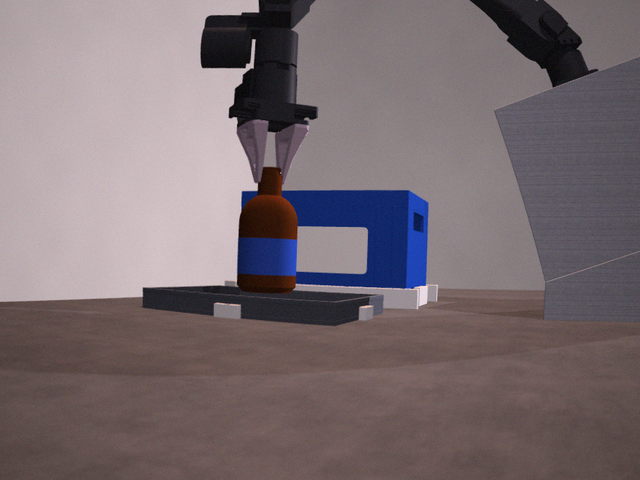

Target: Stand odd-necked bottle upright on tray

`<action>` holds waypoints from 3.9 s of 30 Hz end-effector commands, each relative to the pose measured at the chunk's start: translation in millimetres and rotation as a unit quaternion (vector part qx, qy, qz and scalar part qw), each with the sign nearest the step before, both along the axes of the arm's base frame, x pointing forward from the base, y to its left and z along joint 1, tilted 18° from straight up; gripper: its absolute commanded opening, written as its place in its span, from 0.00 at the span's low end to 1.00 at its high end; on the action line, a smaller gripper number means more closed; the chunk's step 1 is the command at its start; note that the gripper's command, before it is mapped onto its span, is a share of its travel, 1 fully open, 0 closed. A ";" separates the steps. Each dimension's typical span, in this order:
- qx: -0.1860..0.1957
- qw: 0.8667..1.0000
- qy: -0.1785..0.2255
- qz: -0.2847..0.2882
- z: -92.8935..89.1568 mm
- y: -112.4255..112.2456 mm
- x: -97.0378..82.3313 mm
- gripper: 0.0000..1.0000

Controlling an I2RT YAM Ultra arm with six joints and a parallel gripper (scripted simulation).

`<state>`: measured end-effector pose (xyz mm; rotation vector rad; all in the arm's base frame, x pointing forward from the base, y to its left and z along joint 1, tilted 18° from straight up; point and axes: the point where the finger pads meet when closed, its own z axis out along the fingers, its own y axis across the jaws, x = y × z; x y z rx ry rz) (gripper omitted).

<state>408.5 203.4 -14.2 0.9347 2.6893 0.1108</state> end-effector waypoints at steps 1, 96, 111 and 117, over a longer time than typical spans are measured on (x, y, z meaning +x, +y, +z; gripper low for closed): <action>0.005 1.000 -0.013 0.002 9.3 2.1 4.8 0.00; 0.005 1.000 -0.012 0.002 -11.9 1.6 10.6 0.00; 0.005 1.000 -0.012 0.002 -11.9 1.6 10.6 0.00; 0.005 1.000 -0.012 0.002 -11.9 1.6 10.6 1.00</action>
